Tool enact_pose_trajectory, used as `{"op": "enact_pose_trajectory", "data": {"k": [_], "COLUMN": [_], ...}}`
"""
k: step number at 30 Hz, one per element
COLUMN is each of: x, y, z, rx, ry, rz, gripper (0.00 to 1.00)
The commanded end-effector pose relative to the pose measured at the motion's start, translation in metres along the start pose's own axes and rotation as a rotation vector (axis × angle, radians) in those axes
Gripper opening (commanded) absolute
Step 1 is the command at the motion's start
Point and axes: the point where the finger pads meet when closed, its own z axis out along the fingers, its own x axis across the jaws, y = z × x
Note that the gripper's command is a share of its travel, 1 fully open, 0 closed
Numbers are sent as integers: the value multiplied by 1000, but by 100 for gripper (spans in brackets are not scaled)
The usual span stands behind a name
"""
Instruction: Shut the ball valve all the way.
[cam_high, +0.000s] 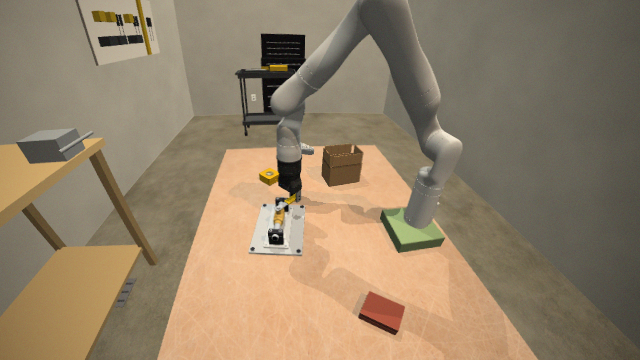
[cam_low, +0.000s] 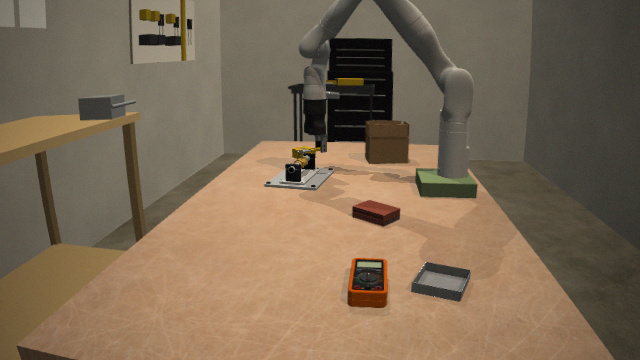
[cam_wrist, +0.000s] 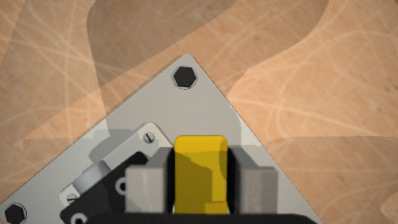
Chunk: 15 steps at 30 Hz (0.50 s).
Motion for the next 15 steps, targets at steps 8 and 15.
{"op": "enact_pose_trajectory", "data": {"k": [8, 15], "x": [6, 8], "y": [1, 1], "z": [-1, -1], "rx": [-1, -1], "ry": [1, 1], "rz": [68, 95], "gripper": [0, 0]}}
